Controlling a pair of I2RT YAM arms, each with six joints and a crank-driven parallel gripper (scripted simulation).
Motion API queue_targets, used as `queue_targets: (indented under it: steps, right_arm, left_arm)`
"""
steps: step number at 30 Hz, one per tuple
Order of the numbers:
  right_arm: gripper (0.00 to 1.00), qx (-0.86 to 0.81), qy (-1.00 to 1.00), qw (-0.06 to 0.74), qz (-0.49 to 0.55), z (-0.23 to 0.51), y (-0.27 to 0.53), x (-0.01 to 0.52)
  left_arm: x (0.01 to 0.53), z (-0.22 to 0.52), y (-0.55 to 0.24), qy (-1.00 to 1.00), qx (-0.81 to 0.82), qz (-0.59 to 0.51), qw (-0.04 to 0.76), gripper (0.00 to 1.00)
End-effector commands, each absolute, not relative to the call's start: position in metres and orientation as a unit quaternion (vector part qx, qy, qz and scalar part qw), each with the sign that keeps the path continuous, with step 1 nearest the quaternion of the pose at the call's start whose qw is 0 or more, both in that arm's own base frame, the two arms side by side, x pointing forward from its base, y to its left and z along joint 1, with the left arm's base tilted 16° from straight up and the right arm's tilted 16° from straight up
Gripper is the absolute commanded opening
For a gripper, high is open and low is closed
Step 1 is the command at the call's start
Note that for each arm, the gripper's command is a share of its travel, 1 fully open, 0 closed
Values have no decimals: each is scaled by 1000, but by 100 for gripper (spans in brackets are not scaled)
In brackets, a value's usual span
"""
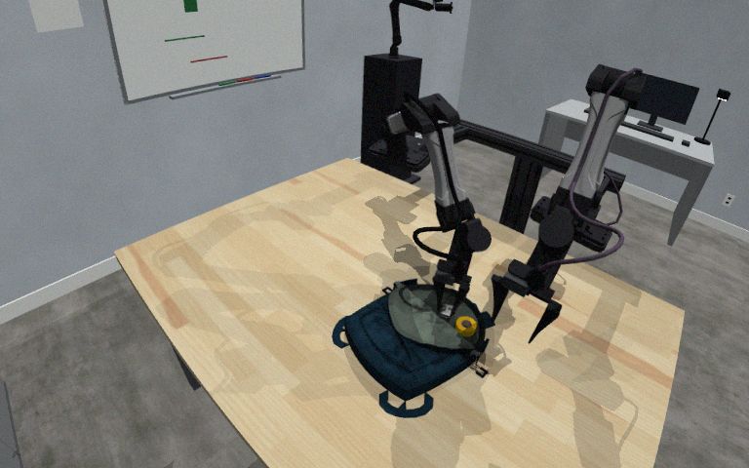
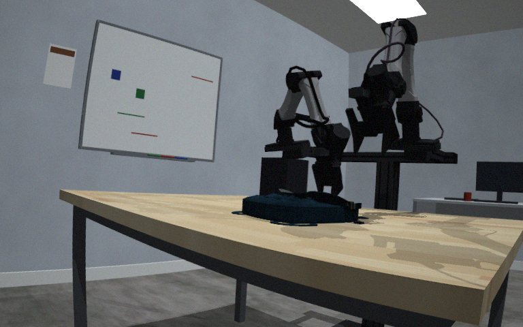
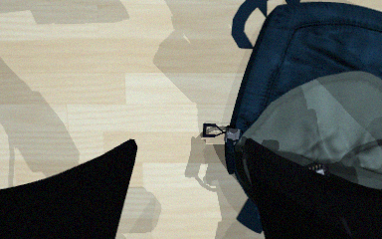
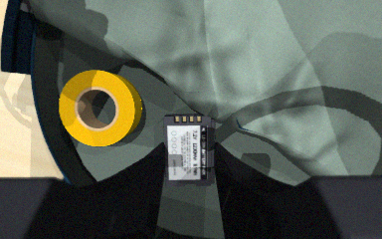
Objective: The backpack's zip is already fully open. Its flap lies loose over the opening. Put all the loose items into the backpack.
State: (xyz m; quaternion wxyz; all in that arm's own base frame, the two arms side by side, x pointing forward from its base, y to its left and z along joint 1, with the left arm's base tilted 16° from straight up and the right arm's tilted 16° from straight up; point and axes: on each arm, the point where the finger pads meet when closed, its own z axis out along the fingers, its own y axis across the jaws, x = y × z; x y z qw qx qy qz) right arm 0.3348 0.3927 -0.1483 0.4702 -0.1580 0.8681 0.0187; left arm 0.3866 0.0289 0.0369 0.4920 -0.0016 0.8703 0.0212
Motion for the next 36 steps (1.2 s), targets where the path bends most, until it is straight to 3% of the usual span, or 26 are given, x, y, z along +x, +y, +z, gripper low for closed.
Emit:
queue_targets:
  steps: [1, 33, 34, 36]
  right_arm:
    - [31, -163, 876, 453, 13, -155, 384, 329]
    - [31, -156, 865, 476, 26, -142, 398, 335]
    - [38, -156, 865, 476, 26, -142, 398, 335]
    - [38, -156, 865, 476, 26, -142, 398, 335]
  left_arm:
    - [390, 44, 31, 865, 0, 21, 501, 90]
    - [389, 43, 30, 865, 0, 21, 501, 90]
    - [389, 43, 30, 865, 0, 21, 501, 90]
    - [388, 43, 30, 865, 0, 21, 501, 90]
